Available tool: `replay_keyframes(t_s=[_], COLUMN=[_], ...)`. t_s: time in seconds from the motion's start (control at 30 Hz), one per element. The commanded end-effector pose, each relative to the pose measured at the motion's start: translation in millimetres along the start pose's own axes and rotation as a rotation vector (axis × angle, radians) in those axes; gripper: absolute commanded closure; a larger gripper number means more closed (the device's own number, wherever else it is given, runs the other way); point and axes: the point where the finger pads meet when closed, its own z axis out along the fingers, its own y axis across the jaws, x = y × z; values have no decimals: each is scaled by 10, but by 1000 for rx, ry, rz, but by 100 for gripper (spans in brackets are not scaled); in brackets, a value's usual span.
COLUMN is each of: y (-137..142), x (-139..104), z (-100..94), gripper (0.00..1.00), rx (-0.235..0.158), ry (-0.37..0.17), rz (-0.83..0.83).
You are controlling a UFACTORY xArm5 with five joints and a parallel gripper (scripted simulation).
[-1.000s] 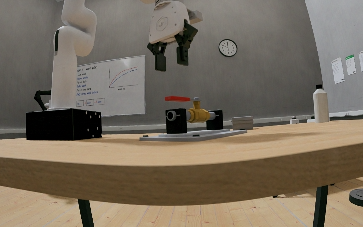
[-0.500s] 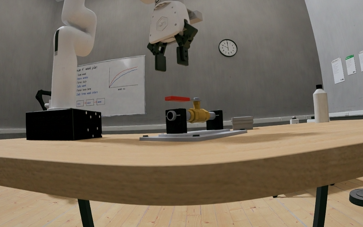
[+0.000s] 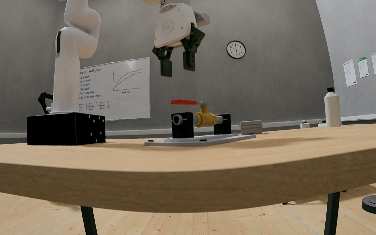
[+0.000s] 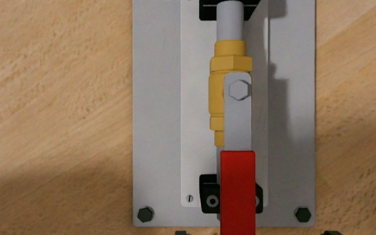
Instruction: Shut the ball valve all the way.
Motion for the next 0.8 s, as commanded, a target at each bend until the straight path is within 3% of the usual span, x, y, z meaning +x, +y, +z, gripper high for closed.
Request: replay_keyframes(t_s=[0.0, 0.77], y=[14, 18], x=[4, 4], z=[15, 362], gripper=[31, 31], rx=[-4, -4], ry=[1, 1], rz=[0, 0])
